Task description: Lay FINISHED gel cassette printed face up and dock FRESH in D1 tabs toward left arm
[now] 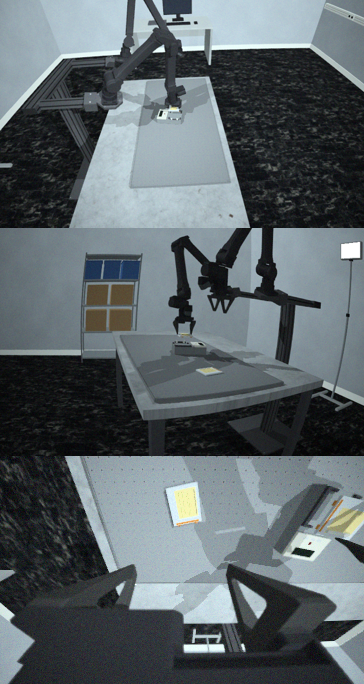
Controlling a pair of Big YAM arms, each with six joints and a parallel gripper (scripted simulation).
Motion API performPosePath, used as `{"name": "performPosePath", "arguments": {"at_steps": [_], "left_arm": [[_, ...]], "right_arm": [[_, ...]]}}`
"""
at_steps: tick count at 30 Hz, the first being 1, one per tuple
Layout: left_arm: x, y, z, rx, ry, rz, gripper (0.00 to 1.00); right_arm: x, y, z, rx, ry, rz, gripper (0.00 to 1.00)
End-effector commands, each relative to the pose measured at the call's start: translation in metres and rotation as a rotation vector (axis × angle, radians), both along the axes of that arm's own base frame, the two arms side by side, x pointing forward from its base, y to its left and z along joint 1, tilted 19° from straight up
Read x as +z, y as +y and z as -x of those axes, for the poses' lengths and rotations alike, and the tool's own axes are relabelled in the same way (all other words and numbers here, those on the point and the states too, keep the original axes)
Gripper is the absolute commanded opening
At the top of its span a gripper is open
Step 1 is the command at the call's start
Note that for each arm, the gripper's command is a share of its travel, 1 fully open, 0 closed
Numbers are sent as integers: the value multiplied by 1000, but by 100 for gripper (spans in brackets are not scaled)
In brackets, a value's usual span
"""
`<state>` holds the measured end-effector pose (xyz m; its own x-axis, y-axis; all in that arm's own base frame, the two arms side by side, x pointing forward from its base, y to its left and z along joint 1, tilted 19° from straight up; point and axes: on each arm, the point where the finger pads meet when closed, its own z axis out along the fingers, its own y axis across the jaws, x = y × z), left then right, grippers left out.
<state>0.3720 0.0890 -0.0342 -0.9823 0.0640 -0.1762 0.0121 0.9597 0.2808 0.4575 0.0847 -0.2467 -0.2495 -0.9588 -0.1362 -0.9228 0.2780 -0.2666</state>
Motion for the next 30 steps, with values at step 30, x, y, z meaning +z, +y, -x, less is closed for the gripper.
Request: {"name": "performPosePath", "arguments": {"at_steps": [30], "left_arm": [[7,-5,-1,-6,-10,-2,100]], "right_arm": [[25,-26,-2,-58,-17,-16,0]]}}
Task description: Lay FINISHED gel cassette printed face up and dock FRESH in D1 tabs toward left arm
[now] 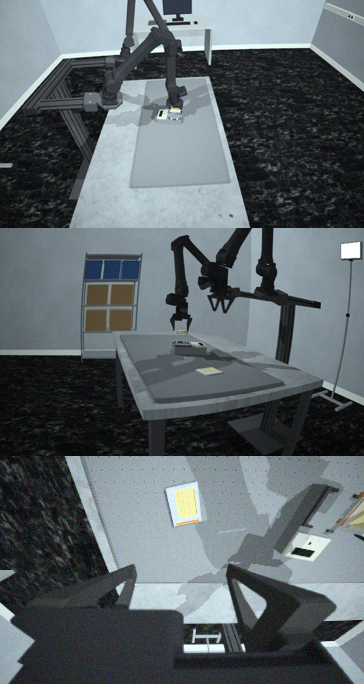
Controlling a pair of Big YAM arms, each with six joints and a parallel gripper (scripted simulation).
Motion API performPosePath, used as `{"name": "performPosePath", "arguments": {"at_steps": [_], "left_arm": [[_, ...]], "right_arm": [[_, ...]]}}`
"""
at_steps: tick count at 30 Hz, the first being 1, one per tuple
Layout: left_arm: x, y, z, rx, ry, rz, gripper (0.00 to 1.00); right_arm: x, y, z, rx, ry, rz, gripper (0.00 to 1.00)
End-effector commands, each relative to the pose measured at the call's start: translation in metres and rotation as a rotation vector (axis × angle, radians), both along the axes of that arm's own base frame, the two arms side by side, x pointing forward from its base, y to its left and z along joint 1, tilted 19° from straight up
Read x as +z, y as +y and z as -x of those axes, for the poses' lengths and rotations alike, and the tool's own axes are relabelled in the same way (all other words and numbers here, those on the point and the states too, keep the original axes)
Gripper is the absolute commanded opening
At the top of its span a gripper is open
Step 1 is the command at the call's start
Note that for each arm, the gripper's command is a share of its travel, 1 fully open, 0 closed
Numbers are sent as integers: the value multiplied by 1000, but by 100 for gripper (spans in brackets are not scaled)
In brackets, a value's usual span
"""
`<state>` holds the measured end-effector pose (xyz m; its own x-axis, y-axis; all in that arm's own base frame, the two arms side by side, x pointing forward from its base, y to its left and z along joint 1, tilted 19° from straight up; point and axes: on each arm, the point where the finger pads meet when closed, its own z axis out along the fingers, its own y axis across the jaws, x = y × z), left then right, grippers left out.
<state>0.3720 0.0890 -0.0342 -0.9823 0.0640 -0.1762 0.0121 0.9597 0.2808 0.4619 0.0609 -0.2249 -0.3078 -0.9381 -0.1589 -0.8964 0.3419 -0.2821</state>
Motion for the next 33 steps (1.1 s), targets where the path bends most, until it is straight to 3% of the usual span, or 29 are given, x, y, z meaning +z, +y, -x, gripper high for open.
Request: {"name": "performPosePath", "arguments": {"at_steps": [1,21,23,33], "left_arm": [[7,-5,-1,-6,-10,-2,100],[7,-5,-1,-6,-10,-2,100],[7,-5,-1,-6,-10,-2,100],[7,-5,-1,-6,-10,-2,100]], "right_arm": [[3,-2,3,7,6,1,0],[-2,-3,12,30,32,12,0],[-4,-4,11,12,51,73,0],[-9,-6,10,11,52,76,0]]}}
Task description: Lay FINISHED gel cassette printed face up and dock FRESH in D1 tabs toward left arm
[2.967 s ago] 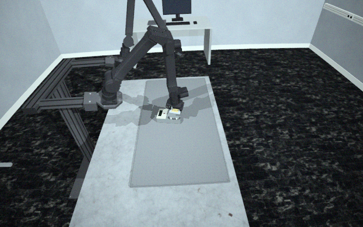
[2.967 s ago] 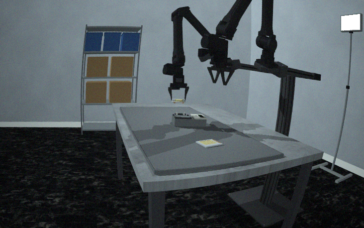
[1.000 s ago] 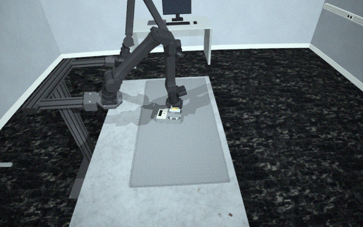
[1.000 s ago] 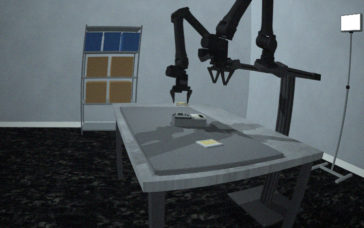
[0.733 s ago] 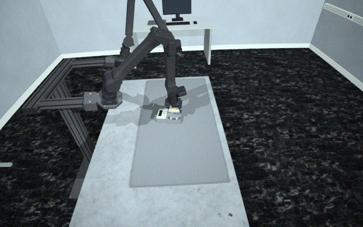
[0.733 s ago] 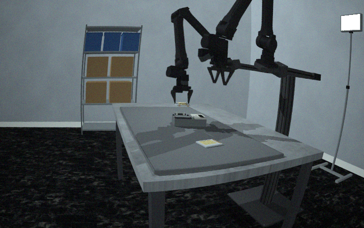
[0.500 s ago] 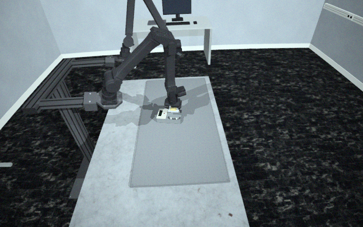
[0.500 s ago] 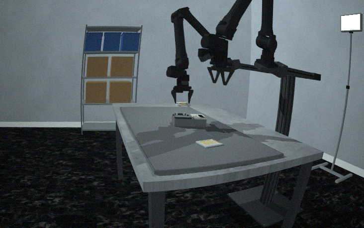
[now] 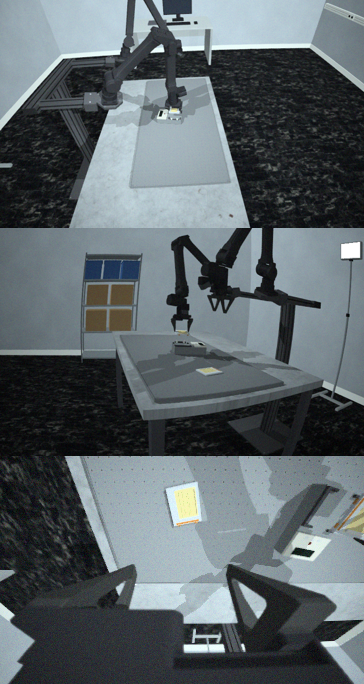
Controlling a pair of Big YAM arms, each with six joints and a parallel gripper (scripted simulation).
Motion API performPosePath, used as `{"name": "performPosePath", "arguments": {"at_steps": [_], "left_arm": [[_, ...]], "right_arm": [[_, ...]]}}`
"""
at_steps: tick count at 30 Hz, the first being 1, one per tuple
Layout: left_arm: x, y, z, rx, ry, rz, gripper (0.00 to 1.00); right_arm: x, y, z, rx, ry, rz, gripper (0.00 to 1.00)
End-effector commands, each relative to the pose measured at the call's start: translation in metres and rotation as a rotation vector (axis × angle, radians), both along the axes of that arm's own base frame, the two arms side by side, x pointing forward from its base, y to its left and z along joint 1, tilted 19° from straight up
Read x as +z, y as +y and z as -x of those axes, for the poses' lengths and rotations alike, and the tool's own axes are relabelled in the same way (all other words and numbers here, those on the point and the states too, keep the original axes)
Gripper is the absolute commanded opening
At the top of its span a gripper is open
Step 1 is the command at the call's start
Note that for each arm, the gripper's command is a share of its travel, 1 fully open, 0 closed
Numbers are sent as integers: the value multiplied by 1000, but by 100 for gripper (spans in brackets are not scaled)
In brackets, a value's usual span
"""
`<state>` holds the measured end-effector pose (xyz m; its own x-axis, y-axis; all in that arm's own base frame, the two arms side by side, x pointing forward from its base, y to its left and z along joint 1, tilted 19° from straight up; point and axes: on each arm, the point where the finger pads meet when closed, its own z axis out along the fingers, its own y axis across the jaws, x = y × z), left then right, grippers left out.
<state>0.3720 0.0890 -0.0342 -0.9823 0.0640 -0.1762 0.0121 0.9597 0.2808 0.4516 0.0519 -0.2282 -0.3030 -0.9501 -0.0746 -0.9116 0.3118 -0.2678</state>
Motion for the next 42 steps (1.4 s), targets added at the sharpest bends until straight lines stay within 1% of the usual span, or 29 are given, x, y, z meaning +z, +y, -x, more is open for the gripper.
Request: {"name": "performPosePath", "arguments": {"at_steps": [1,6,8,9,16,24,26,32,42], "left_arm": [[7,-5,-1,-6,-10,-2,100],[7,-5,-1,-6,-10,-2,100],[7,-5,-1,-6,-10,-2,100],[7,-5,-1,-6,-10,-2,100],[7,-5,-1,-6,-10,-2,100],[7,-5,-1,-6,-10,-2,100],[7,-5,-1,-6,-10,-2,100],[7,-5,-1,-6,-10,-2,100],[7,-5,-1,-6,-10,-2,100]], "right_arm": [[-6,3,0,0,9,0,0],[-6,3,0,0,9,0,0],[-8,4,0,-20,34,59,0],[-10,5,0,-21,35,62,0],[-16,7,-1,-21,35,62,0],[-16,7,-1,-21,35,62,0],[-18,5,-2,-45,55,120,0],[-22,3,-4,-47,56,123,0],[-22,2,-4,-47,56,123,0]]}}
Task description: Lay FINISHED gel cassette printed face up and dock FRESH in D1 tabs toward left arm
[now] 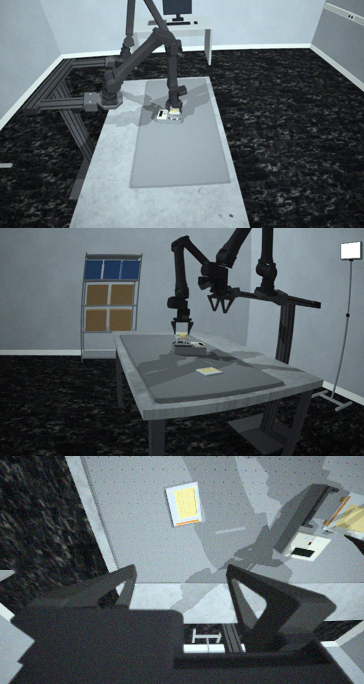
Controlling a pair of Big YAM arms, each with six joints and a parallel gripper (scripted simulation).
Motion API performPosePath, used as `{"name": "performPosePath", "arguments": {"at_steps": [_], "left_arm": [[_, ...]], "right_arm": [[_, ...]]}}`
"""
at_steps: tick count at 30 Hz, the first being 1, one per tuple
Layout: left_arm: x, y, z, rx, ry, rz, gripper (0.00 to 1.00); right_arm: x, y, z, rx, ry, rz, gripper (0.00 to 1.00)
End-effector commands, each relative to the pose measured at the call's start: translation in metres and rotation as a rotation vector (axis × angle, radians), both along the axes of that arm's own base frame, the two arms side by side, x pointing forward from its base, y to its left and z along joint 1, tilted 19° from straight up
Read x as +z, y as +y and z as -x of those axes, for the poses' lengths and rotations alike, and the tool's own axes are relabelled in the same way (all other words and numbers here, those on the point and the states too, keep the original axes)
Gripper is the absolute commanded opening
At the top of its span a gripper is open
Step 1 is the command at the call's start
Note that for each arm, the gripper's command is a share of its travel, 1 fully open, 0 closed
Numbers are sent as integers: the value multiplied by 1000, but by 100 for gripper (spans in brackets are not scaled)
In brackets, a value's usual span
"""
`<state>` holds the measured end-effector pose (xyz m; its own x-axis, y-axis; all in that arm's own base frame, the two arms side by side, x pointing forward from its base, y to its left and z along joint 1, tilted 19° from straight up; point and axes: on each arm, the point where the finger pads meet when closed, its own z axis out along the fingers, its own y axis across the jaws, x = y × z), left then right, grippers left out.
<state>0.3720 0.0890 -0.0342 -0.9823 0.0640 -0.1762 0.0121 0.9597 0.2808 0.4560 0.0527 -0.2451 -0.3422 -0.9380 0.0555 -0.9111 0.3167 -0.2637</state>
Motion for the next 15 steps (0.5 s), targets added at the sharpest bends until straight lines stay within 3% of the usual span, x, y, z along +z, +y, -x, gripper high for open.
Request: {"name": "performPosePath", "arguments": {"at_steps": [1,15], "left_arm": [[7,-5,-1,-6,-10,-2,100],[7,-5,-1,-6,-10,-2,100]], "right_arm": [[-7,1,1,-10,16,9,0],[-13,-2,1,-10,16,9,0]]}}
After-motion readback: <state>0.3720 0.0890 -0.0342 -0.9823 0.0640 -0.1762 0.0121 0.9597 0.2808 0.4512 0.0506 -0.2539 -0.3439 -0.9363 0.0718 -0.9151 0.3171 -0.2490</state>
